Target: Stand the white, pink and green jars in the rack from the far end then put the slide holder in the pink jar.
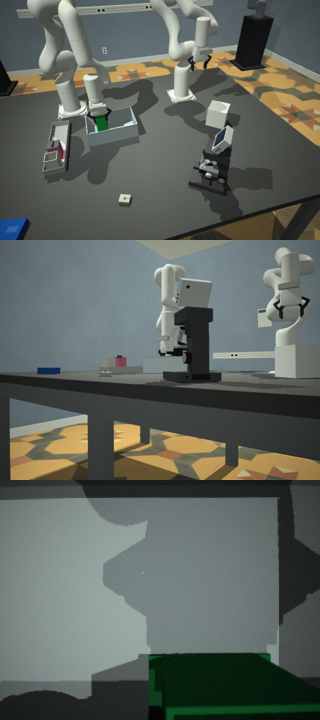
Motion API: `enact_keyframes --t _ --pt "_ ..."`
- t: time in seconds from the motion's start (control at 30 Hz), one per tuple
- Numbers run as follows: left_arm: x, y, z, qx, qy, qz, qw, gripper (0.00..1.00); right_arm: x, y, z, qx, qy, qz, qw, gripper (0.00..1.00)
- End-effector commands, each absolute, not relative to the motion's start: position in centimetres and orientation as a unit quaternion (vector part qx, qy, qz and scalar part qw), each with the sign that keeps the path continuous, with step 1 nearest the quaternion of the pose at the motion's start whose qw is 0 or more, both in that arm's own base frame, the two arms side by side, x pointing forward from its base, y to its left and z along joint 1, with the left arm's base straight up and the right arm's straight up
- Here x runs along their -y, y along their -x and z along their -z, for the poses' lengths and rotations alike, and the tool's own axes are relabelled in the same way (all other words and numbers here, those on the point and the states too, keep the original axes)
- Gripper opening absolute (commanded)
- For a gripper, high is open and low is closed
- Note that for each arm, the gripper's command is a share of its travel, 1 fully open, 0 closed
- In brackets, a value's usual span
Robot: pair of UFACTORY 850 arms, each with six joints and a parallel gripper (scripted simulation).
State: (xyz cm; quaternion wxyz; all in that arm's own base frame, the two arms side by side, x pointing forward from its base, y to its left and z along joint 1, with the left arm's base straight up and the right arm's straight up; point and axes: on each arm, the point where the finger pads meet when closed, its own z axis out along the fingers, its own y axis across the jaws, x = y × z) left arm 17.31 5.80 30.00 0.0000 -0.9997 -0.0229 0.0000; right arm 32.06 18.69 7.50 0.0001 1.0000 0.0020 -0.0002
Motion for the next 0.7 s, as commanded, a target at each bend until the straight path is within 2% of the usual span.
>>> enact_keyframes --t 0.0,0.67 --pt "-5.8 -17.4 -30.1 0.023 1.0 0.001 0.0 1.0 -18.7 -32.1 -8.1 -0.002 -1.0 -0.001 0.0 0.0" --pt "-5.8 -17.4 -30.1 0.023 1.0 0.001 0.0 1.0 -18.7 -32.1 -11.1 -0.002 -1.0 -0.001 0.0 0.0"
